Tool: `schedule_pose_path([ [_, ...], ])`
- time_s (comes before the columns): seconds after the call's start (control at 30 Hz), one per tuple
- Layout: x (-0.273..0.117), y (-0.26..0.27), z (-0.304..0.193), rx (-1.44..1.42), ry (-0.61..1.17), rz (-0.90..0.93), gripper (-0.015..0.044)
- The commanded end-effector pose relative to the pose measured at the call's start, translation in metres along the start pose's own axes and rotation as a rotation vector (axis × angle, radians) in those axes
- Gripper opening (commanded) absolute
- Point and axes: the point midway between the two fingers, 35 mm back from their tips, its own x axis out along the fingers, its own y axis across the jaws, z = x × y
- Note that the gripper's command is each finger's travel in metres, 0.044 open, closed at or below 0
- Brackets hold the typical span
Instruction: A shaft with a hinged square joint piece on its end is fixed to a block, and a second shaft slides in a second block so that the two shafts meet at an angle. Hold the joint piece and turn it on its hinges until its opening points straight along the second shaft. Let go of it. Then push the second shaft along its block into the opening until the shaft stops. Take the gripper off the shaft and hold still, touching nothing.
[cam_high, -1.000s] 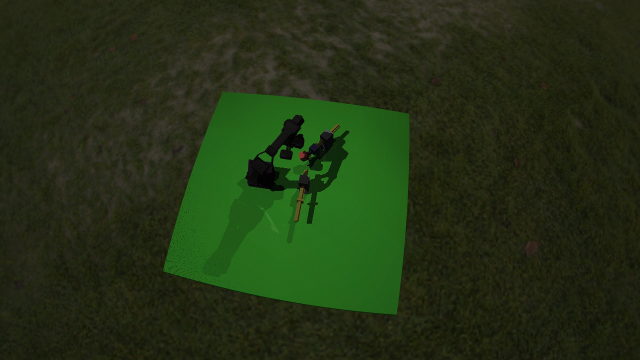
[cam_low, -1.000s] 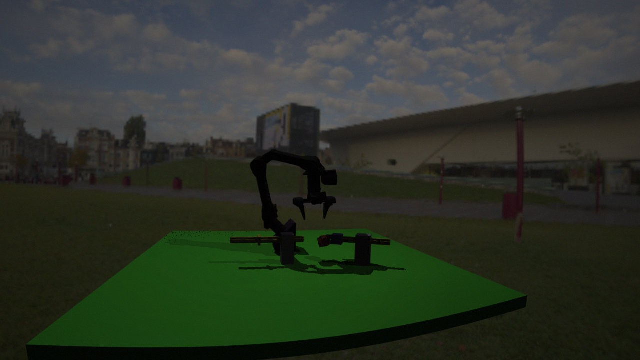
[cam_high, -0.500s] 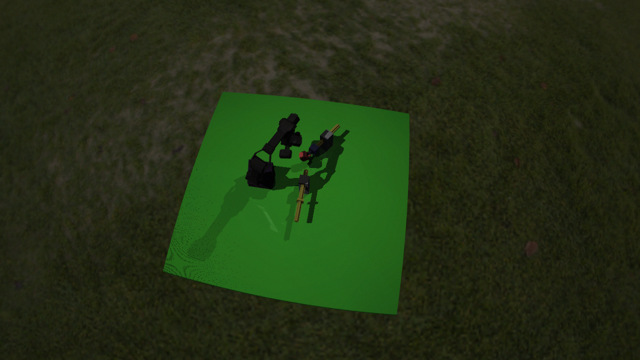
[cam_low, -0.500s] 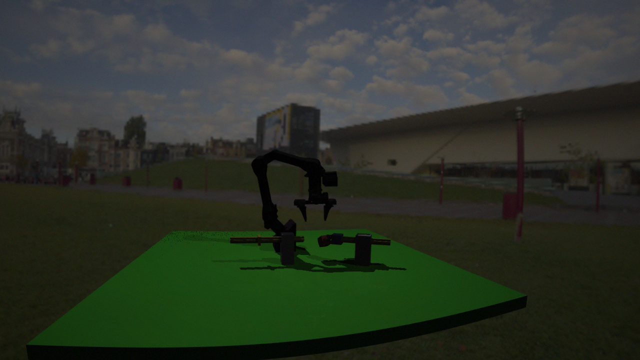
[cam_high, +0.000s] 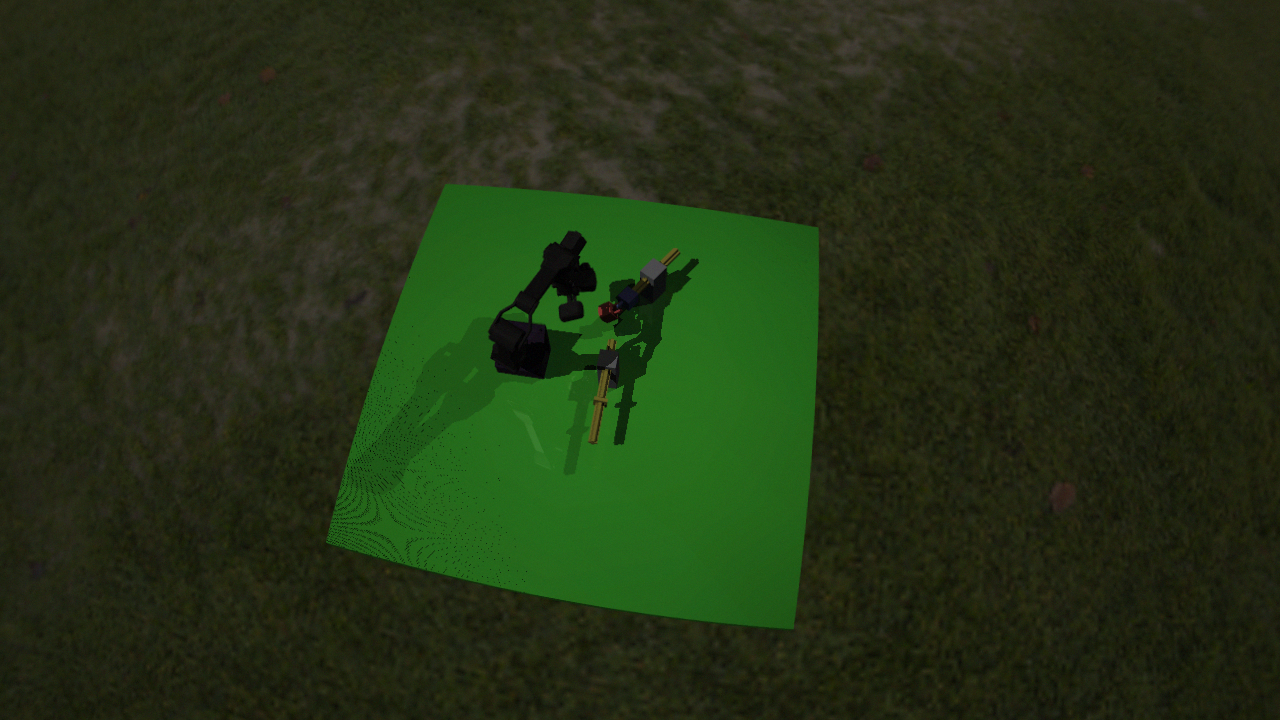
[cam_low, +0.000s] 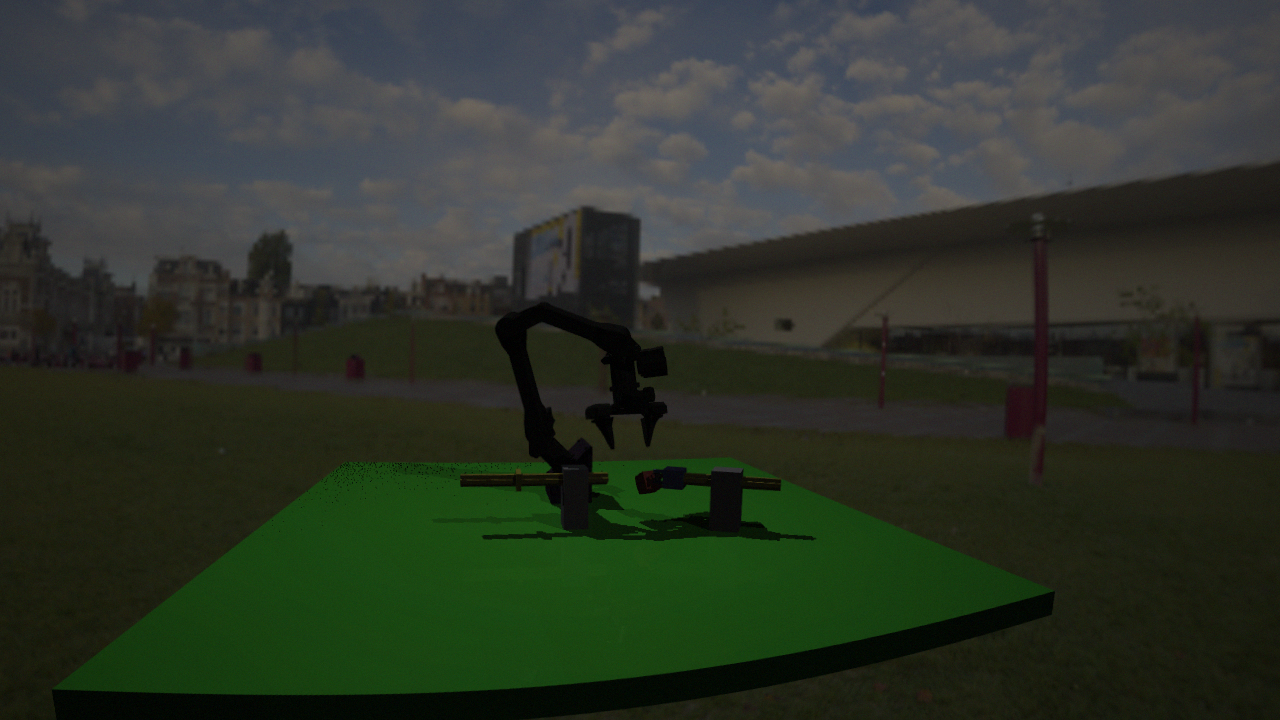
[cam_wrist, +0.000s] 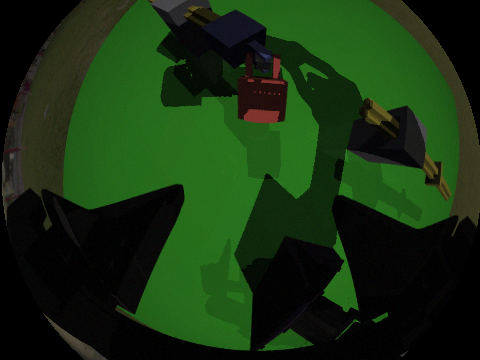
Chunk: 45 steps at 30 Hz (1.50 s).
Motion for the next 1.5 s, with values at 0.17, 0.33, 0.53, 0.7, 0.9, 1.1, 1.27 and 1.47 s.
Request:
schedule_pose_path([
  [0.17,0.022,0.001,-0.003,-0.016,-0.021,0.001,0.044],
  [0.33,0.045,0.002,-0.008,-0.016,-0.021,0.001,0.044],
  [0.53,0.071,0.0,-0.016,-0.016,-0.021,0.0,0.044],
  [0.7,0.077,-0.001,-0.018,-0.016,-0.021,-0.001,0.044],
  [0.9,0.081,0.001,0.003,-0.016,-0.023,0.002,0.044],
  [1.1,0.089,0.001,0.033,-0.014,-0.024,0.001,0.044],
  [1.27,0.095,-0.001,0.05,-0.013,-0.024,-0.002,0.044],
  [1.47,0.097,-0.001,0.05,-0.013,-0.024,-0.002,0.044],
])
